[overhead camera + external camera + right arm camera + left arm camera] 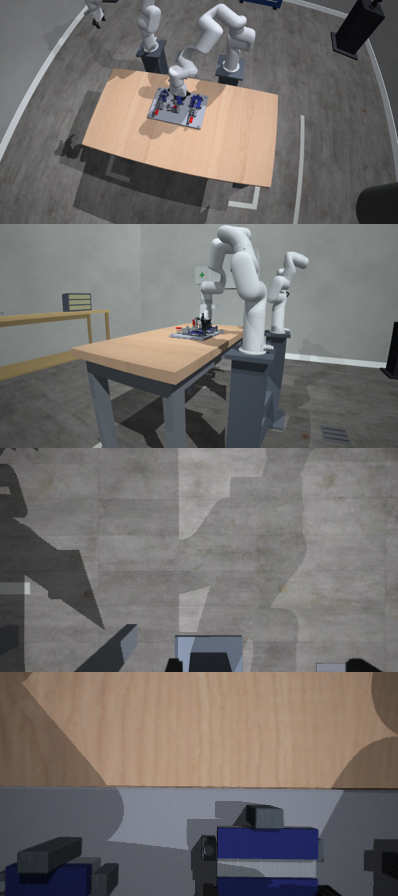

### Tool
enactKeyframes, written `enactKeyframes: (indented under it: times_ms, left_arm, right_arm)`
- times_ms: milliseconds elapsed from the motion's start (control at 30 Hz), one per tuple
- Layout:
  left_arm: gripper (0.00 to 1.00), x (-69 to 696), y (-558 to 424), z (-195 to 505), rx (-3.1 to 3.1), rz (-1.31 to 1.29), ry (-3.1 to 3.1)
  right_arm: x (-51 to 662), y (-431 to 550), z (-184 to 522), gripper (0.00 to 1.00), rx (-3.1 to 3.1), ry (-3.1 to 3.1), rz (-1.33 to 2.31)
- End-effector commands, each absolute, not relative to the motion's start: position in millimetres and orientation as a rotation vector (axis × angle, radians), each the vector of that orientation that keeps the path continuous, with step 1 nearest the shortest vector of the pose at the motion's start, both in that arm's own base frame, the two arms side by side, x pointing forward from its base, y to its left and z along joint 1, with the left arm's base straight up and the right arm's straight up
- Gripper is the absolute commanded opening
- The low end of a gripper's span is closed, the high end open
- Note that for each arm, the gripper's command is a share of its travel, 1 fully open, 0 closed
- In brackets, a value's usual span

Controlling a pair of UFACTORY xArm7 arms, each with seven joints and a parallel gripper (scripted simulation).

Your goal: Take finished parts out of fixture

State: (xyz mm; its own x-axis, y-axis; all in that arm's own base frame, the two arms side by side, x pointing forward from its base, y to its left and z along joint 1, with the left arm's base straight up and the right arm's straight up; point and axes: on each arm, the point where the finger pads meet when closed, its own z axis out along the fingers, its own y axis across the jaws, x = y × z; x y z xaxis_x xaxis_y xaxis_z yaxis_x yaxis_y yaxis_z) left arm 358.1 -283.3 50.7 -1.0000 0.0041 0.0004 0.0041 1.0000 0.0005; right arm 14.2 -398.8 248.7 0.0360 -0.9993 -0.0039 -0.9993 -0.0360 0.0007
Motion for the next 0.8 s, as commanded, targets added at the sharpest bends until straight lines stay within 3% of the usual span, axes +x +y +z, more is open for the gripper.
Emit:
enactKeyframes:
  times_ms: [0,767]
  left_arm:
    - [0.0,359,-284,58,-0.007,0.003,-3.145]
    - [0.0,359,-284,77,-0.007,0.003,-3.145]
  right_arm:
    - [14,-400,250,1.0,-2.261,2.181,0.0]
    - [14,-400,250,1.0,-2.261,2.181,0.0]
